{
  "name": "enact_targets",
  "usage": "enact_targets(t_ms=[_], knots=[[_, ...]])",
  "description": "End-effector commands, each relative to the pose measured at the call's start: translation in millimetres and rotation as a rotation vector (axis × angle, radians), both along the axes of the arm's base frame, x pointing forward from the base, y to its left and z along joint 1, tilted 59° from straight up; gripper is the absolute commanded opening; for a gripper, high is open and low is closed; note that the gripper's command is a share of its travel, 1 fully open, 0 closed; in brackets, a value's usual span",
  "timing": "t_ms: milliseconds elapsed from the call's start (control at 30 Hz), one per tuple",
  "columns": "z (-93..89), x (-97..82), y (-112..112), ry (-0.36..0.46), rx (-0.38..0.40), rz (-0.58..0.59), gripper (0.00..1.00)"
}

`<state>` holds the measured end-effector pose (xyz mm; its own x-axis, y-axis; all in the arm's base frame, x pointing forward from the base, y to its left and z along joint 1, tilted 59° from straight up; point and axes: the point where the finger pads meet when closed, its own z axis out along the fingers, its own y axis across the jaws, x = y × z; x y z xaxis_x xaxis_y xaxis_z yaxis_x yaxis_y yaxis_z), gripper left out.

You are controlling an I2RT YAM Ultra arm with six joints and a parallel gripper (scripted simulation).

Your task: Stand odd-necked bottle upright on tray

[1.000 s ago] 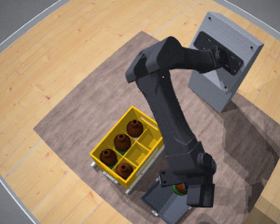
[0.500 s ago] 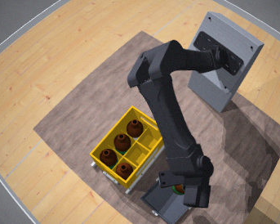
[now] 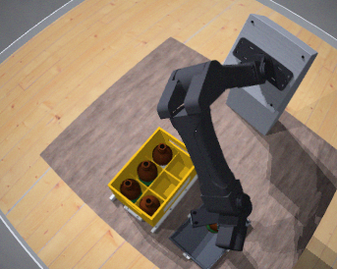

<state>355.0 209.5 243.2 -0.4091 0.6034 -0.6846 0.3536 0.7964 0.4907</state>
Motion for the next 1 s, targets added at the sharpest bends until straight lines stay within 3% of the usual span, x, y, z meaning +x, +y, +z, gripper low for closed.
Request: enact_targets(t_ms=[0, 133, 167, 200, 267, 433, 533, 600, 700, 733, 800, 967], knots=[[8.5, 5.5, 6, -0.04, 0.032, 0.033, 0.0], [4.8, 15.9, 10, -0.038, 0.031, 0.033, 0.0], [15.2, 10.7, 14, -0.06, 0.053, 0.053, 0.0], [-1.4, 17.8, 14, -0.034, 0.027, 0.047, 0.0], [-6.0, 27.2, 9, -0.032, 0.024, 0.033, 0.0], [-8.1, 41.8, 11, -0.042, 0.033, 0.035, 0.0], [2.2, 46.2, 15, -0.067, 0.055, 0.046, 0.0], [-8.5, 55.1, 11, -0.053, 0.042, 0.033, 0.0], [-9.6, 57.1, 11, -0.053, 0.042, 0.033, 0.0], [5.2, 51.2, 17, -0.081, 0.066, 0.053, 0.0], [-12.7, 58.1, 20, -0.053, 0.043, 0.053, 0.0], [-11.0, 66.6, 14, -0.064, 0.05, 0.043, 0.0]])
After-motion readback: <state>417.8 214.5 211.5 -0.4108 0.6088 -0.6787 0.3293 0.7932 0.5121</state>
